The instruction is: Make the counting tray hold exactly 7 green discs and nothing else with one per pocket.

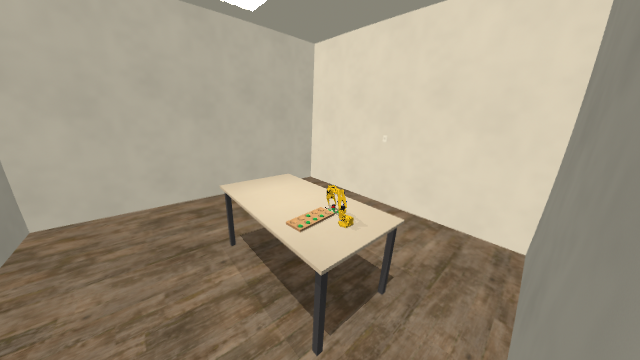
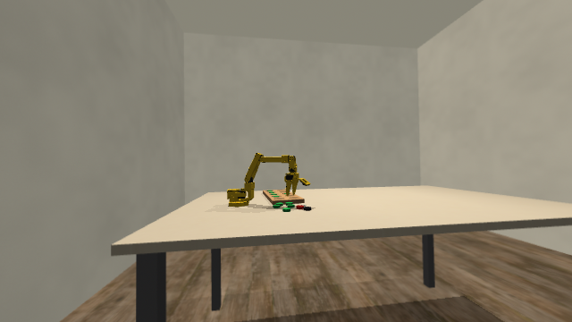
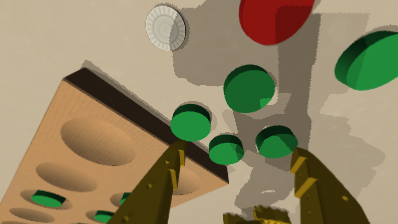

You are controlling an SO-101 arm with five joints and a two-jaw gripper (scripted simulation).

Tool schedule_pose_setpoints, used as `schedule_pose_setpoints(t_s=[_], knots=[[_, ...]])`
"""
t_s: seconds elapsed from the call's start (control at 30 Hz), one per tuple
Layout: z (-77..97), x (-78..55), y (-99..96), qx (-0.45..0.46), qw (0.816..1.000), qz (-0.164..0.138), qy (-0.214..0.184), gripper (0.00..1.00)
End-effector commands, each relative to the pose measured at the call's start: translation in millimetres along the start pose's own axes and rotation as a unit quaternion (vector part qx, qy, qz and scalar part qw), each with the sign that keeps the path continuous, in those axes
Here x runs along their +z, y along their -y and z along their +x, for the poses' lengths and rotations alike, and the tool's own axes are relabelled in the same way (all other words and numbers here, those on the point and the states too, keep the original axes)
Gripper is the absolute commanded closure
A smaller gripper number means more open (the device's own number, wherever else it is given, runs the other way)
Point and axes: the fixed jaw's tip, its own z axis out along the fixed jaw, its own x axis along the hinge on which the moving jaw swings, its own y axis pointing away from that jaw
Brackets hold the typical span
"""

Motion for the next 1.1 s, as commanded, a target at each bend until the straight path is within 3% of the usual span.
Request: schedule_pose_setpoints(t_s=[0.0,0.53,1.07], knots=[[-11.4,-13.2,3.3,0.053,0.998,-0.014,0.034,0.70],[-19.4,-6.0,14.6,0.157,0.987,-0.012,0.024,0.73],[-20.8,-4.6,16.9,0.177,0.984,-0.012,0.022,0.73]])
